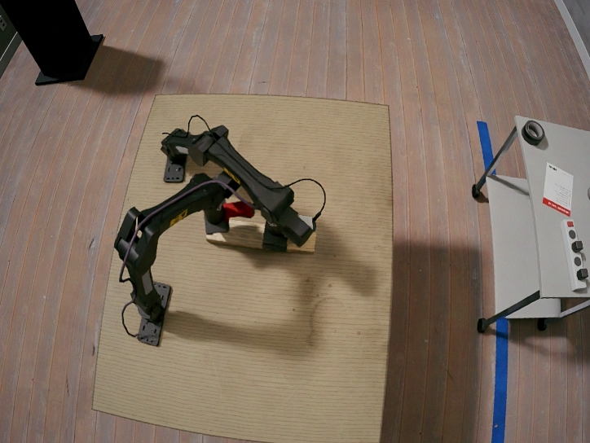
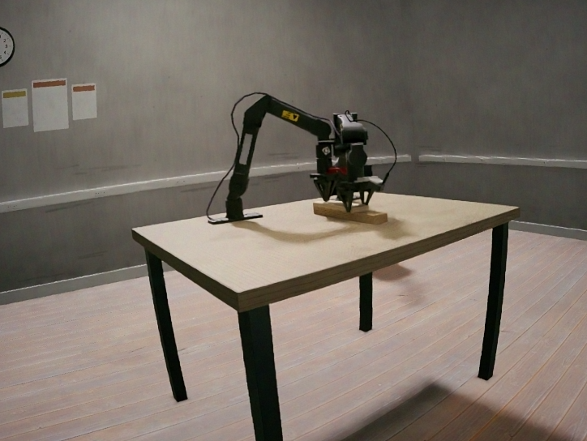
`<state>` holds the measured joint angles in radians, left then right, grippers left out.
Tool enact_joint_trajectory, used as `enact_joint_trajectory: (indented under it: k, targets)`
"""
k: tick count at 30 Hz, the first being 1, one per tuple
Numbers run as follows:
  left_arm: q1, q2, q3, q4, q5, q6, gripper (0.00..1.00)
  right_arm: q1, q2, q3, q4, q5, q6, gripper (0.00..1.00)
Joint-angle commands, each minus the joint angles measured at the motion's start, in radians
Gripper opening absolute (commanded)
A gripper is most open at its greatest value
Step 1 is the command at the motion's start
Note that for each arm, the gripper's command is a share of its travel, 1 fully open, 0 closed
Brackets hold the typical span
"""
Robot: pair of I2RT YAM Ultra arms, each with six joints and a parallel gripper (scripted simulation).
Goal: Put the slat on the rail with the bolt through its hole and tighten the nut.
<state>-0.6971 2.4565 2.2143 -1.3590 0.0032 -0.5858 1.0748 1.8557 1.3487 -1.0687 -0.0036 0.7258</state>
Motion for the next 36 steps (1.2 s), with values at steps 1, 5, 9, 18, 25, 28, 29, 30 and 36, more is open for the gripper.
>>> enact_joint_trajectory:
  k: [1,5,9,18,25,28,29,30,36]
  targets:
    - [0.0,-0.01,0.005,0.0,-0.001,0.0,0.72,-0.005,-0.013,-0.001,0.002,0.0,0.164,0.12]
    - [0.0,-0.01,0.005,0.0,-0.001,0.0,0.72,-0.006,-0.013,-0.001,0.002,-0.003,0.318,0.12]
    - [0.0,-0.01,0.005,0.0,-0.001,0.0,0.72,-0.007,-0.013,-0.002,0.002,-0.004,0.474,0.12]
    - [0.0,-0.01,0.005,0.0,-0.001,0.0,0.72,-0.005,-0.014,-0.003,0.003,-0.001,0.761,0.12]
    - [0.0,-0.01,0.005,0.0,-0.001,0.0,0.72,-0.007,-0.014,-0.003,0.004,-0.005,1.032,0.12]
    - [0.0,-0.01,0.005,0.0,-0.001,0.0,0.72,-0.007,-0.014,-0.003,0.004,-0.005,1.144,0.12]
    - [0.0,-0.01,0.005,0.0,-0.001,0.0,0.72,-0.007,-0.014,-0.003,0.004,-0.004,1.167,0.12]
    - [0.0,-0.01,0.005,0.0,-0.001,0.0,0.72,-0.006,-0.014,-0.004,0.005,-0.002,1.178,0.12]
    - [0.0,-0.01,0.005,0.0,-0.001,0.0,0.72,-0.003,-0.015,-0.004,0.005,0.003,1.19,0.12]
